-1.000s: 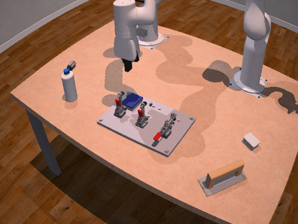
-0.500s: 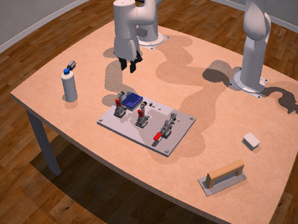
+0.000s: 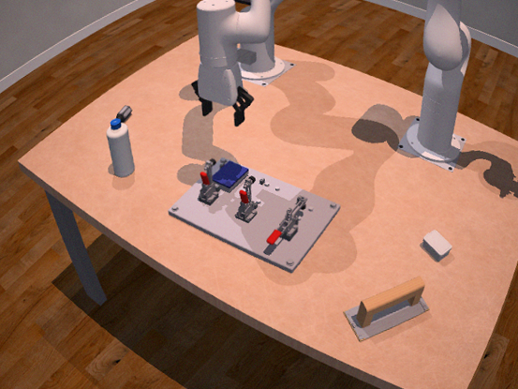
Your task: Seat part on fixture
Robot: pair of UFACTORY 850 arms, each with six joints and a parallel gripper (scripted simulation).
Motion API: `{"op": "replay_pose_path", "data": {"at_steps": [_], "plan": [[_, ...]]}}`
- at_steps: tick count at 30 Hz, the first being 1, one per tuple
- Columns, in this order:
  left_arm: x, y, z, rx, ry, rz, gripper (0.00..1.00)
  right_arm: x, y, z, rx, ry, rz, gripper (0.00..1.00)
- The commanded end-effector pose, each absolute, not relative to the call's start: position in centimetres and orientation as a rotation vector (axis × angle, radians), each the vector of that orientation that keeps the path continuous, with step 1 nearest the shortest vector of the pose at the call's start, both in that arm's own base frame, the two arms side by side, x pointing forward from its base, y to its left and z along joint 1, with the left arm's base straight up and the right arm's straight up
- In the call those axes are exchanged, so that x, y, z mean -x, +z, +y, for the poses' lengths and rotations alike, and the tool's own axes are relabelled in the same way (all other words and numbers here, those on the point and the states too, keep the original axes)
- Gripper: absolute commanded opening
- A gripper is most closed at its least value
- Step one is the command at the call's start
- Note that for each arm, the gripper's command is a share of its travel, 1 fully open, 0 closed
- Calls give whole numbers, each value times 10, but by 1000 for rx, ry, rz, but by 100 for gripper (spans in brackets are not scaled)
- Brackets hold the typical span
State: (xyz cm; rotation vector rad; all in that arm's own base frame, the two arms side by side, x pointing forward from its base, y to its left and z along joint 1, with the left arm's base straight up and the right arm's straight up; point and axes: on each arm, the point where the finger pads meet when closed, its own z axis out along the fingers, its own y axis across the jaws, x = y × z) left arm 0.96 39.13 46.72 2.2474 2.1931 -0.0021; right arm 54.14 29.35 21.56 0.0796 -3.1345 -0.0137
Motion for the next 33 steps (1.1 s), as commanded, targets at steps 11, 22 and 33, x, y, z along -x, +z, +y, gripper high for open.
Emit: {"op": "replay_pose_path", "data": {"at_steps": [11, 22, 33], "plan": [[-10, 468, 392, -2248, 0, 2194, 100, -542, 217, 294, -80, -15, -3137, 100], [-10, 468, 392, -2248, 0, 2194, 100, -542, 217, 294, -80, -15, -3137, 100], [-10, 468, 392, -2248, 0, 2194, 100, -542, 217, 294, -80, -15, -3137, 48]]}}
